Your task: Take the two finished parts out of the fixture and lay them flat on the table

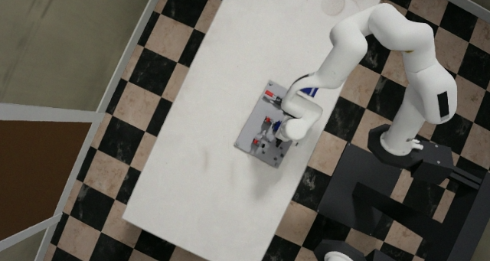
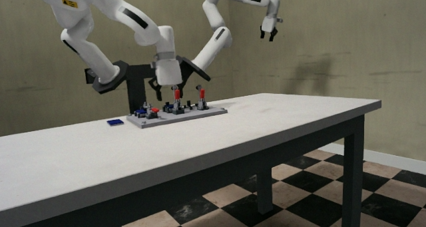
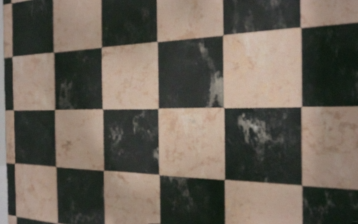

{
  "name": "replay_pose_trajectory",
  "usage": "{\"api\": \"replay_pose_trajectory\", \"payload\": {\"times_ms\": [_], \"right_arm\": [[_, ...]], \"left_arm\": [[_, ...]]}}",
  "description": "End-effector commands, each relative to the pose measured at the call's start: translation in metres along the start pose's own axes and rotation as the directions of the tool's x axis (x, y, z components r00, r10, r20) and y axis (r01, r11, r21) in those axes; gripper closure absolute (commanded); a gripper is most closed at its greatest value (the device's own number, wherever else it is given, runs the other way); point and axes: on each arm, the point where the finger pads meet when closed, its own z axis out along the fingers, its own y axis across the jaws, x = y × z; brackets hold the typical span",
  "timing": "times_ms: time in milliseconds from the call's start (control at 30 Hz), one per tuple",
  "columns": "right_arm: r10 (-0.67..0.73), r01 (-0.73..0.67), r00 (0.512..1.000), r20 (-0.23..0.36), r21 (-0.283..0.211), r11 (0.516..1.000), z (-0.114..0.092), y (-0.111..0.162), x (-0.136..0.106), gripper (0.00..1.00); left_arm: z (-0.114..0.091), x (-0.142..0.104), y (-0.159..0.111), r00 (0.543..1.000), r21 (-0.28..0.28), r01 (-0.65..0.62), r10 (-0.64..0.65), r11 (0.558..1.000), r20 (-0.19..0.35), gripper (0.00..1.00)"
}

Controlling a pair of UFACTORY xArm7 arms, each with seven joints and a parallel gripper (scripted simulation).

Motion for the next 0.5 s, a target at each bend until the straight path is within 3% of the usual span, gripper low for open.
{"api": "replay_pose_trajectory", "payload": {"times_ms": [0, 467], "right_arm": [[-0.001, 0.001, 1.000, 0.003, -0.004, 1.000, 0.003, 0.002, -0.001, 0.00], [-0.001, 0.001, 1.000, 0.003, -0.004, 1.000, 0.021, 0.002, -0.001, 0.00]], "left_arm": [[-0.002, 0.001, 0.000, 1.000, -0.001, 0.002, -0.002, 1.000, -0.004, 0.00], [-0.002, 0.001, 0.000, 1.000, -0.001, 0.002, -0.002, 1.000, -0.004, 0.00]]}}
